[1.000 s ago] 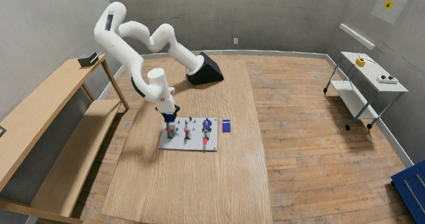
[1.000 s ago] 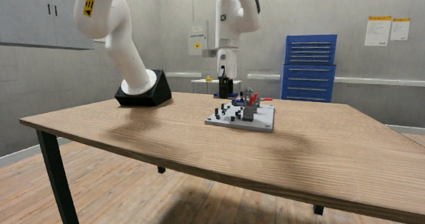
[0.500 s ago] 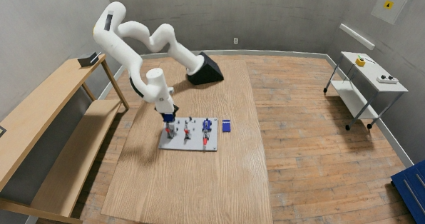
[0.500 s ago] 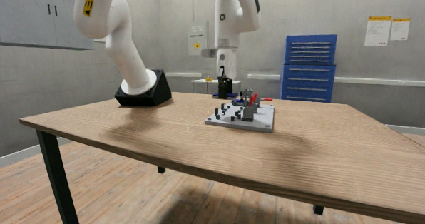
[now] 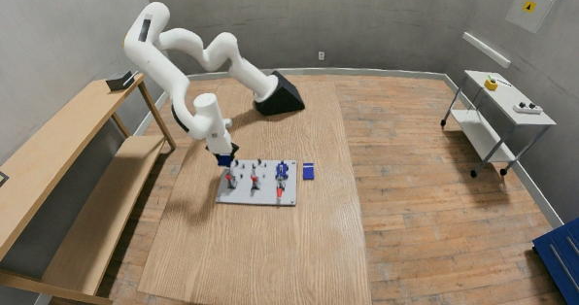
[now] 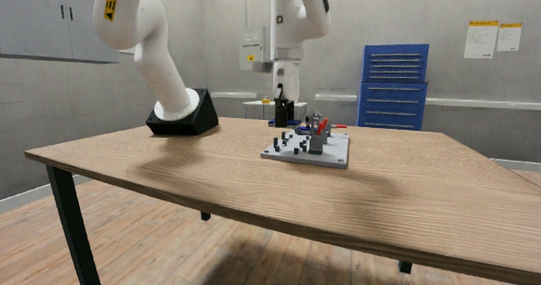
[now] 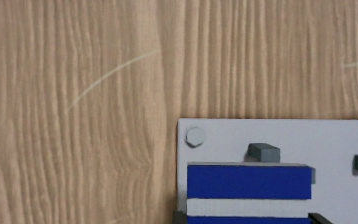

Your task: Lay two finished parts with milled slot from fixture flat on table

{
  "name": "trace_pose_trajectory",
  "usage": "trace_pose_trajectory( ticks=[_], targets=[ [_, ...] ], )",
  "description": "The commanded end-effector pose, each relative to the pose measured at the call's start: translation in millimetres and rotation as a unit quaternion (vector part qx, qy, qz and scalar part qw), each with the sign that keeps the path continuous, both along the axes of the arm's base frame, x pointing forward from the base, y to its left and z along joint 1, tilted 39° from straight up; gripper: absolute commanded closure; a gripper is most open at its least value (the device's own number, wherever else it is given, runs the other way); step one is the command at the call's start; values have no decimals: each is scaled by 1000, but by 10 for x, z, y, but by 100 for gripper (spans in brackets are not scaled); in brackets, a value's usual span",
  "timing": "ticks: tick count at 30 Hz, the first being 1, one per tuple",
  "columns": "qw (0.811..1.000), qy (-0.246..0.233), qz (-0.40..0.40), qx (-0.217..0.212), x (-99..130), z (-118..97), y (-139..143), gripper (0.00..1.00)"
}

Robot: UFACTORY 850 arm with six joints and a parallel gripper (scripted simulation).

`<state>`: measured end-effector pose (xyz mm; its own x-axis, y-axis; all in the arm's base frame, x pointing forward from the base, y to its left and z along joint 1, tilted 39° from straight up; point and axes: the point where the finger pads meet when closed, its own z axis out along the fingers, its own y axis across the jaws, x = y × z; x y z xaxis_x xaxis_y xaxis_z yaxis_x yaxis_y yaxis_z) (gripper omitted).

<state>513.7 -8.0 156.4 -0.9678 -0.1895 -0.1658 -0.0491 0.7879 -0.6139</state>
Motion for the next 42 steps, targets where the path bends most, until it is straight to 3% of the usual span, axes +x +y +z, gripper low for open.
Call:
trace_pose_trajectory(
  ticks=[1,42],
  targets=[
    [1000,-1,0,0,12,74,-82,100],
    [1000,-1,0,0,50,539,-680,100]
  ],
)
